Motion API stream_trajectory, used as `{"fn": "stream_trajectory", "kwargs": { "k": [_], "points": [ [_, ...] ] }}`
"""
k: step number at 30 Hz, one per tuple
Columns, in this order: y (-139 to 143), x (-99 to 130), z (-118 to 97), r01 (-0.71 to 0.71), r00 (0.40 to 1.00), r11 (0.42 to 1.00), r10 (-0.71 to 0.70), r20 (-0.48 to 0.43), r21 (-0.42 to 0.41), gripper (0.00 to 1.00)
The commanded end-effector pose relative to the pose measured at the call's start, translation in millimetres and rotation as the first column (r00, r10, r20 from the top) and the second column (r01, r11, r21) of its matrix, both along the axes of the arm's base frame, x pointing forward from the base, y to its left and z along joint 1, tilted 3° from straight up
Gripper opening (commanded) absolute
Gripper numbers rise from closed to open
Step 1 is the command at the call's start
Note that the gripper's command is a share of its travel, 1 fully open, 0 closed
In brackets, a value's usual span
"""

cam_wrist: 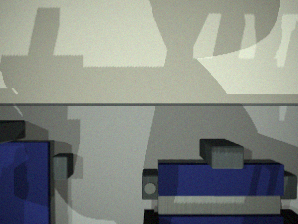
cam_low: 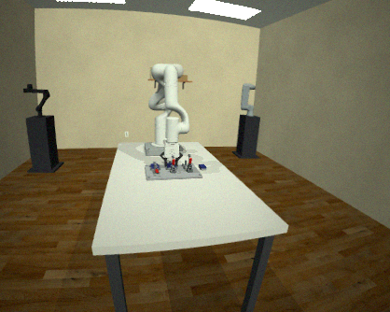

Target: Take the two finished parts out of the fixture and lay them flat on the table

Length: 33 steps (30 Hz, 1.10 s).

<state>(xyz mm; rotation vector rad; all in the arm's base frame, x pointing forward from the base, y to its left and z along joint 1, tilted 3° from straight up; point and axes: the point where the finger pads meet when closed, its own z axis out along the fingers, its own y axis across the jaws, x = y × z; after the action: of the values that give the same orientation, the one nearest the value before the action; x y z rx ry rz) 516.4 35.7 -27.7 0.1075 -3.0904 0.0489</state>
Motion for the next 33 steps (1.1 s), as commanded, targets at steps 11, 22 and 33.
{"fn": "stream_trajectory", "kwargs": {
  "k": [11,22,33],
  "points": [
    [0.1,0.9,1.9,0.000,1.000,1.000,0.000,0.002,0.000,0.00],
    [0.3,1.2,7.2,0.000,1.000,1.000,0.000,0.002,0.000,0.00],
    [0.7,1.7,18.5,0.000,1.000,1.000,0.000,0.002,0.000,0.00]
  ]
}}
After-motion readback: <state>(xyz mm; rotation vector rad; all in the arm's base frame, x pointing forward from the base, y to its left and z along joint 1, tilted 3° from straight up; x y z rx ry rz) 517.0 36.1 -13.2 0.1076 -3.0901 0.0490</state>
